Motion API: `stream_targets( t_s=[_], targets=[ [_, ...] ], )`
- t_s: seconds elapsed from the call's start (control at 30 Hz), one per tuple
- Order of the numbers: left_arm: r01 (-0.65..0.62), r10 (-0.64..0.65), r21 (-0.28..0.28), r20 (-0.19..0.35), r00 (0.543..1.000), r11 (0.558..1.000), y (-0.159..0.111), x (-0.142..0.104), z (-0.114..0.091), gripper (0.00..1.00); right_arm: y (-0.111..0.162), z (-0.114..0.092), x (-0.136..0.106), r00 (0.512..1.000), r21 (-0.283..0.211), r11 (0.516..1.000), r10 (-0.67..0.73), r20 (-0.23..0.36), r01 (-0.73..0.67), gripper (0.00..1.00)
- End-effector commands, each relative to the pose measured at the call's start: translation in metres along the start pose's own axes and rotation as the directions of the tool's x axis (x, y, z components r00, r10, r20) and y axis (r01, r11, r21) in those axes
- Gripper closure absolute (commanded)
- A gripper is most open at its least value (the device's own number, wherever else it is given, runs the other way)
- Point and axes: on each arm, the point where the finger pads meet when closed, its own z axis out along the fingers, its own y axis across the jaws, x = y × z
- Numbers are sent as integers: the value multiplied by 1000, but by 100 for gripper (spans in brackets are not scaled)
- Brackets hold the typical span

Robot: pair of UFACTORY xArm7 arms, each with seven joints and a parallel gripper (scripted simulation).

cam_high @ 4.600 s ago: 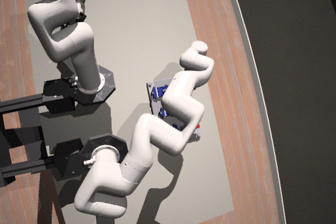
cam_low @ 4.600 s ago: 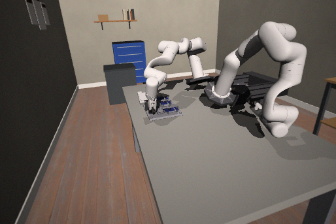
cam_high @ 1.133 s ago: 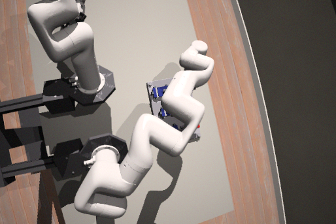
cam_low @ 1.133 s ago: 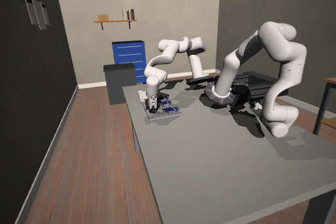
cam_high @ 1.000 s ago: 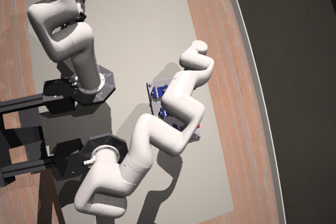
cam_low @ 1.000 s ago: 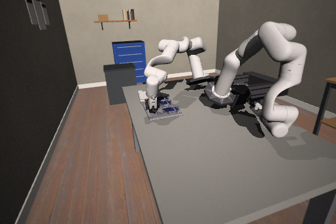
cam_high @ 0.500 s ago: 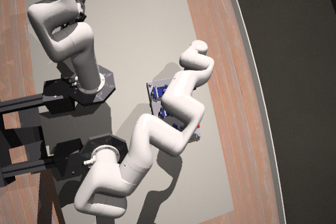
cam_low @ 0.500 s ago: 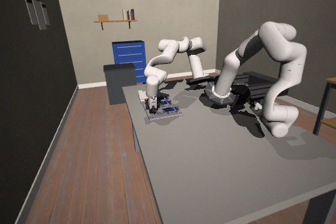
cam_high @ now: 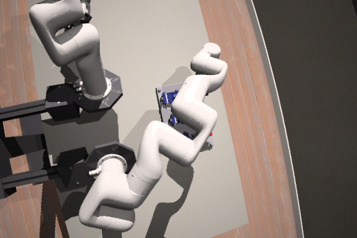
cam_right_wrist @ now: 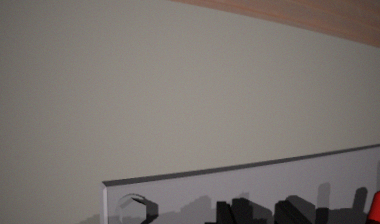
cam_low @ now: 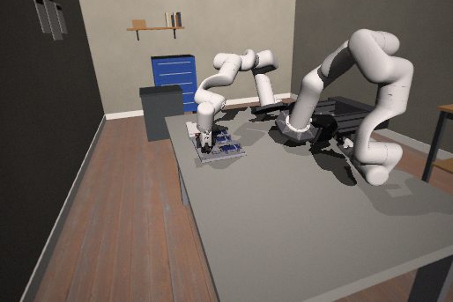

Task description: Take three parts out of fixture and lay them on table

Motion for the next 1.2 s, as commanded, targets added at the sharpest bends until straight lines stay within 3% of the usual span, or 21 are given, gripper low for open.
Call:
stream_targets(
  t_s=[0.0,0.27,1.17],
  targets=[
    [1,-1,-1,1,1000,1000,0,0,-1,0,0,-3,1,1000,4,1000,2,-4,-2,70],
    [1,-1,-1,1,1000,1000,0,0,-1,0,0,-8,1,1000,4,1000,2,-4,-2,70],
    [1,-1,-1,1,1000,1000,0,0,-1,0,0,-57,1,1000,4,1000,2,-4,-2,70]
  ],
)
